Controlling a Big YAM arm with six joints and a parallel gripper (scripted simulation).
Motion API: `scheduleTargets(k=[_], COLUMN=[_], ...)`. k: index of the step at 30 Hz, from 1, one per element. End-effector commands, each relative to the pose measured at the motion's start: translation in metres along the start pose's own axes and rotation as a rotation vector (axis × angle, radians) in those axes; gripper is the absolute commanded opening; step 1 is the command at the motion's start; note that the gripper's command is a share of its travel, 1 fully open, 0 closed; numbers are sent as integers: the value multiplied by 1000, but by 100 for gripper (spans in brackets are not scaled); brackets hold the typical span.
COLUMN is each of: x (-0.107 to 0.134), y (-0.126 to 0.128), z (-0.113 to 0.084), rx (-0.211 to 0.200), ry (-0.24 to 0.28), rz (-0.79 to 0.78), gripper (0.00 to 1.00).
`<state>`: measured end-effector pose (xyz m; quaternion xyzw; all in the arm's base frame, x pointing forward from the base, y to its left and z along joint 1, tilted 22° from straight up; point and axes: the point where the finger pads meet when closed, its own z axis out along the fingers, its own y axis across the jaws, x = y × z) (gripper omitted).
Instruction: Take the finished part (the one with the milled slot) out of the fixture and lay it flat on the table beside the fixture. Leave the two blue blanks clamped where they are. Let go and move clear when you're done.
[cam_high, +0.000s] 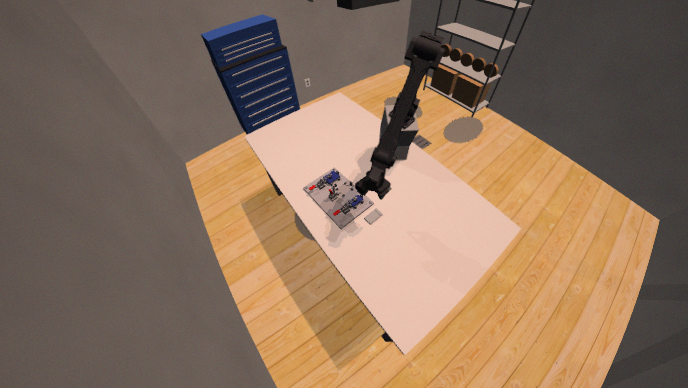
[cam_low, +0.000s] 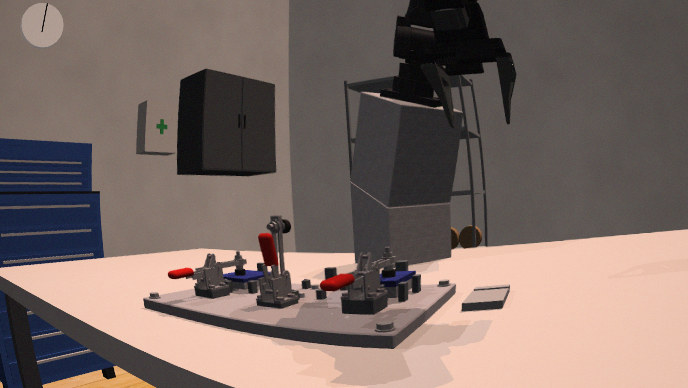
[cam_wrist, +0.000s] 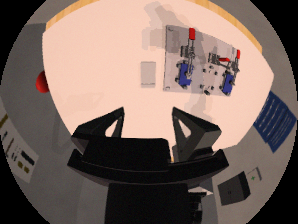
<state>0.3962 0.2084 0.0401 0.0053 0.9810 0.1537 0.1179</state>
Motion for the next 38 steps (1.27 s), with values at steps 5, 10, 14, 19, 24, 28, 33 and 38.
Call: scheduleTargets(k=[5, 10, 14, 19, 24, 28, 33, 38], x=[0, 0, 1, 2, -1, -1, -1, -1], y=[3, 3, 3, 3, 4, 5, 5, 5], z=[3, 3, 3, 4, 1, 1, 1, 1], rx=[-3, -3, -3, -3, -5, -5, -5, -5], ry=[-2, -1, 0, 1, -4, -5, -5, -5], rz=[-16, -16, -17, -17, -17, -18, -18, -18], gripper=[74, 74, 74, 74, 74, 74, 74, 74])
